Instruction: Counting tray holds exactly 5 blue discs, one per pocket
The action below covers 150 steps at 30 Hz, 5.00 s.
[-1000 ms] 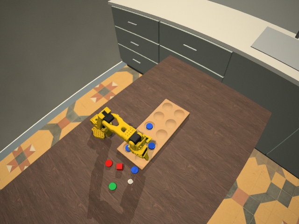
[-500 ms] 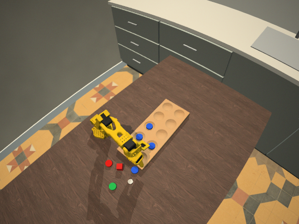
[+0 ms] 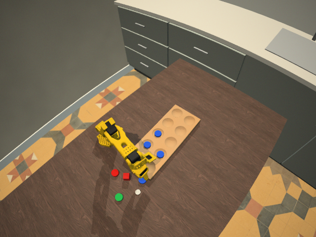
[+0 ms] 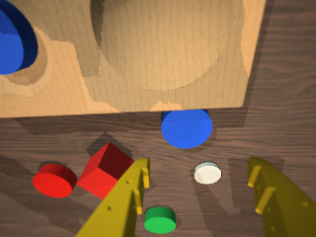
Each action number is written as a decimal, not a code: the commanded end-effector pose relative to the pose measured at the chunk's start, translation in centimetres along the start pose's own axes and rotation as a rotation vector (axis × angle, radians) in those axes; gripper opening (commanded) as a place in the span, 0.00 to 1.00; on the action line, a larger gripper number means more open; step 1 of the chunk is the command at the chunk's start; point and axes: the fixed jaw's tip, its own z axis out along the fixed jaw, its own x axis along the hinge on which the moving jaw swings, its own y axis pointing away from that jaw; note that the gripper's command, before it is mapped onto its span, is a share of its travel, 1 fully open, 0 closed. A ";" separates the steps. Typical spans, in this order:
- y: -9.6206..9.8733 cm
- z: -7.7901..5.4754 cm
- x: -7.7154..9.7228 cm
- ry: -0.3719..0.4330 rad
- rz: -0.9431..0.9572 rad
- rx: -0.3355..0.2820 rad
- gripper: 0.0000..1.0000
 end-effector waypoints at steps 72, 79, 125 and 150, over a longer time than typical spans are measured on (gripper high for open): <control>-0.9 1.1 0.8 0.011 0.034 0.079 0.27; -0.9 1.1 0.8 0.011 0.034 0.079 0.27; -1.0 2.5 0.7 0.011 0.033 0.081 0.27; -1.0 2.5 0.7 0.011 0.032 0.078 0.26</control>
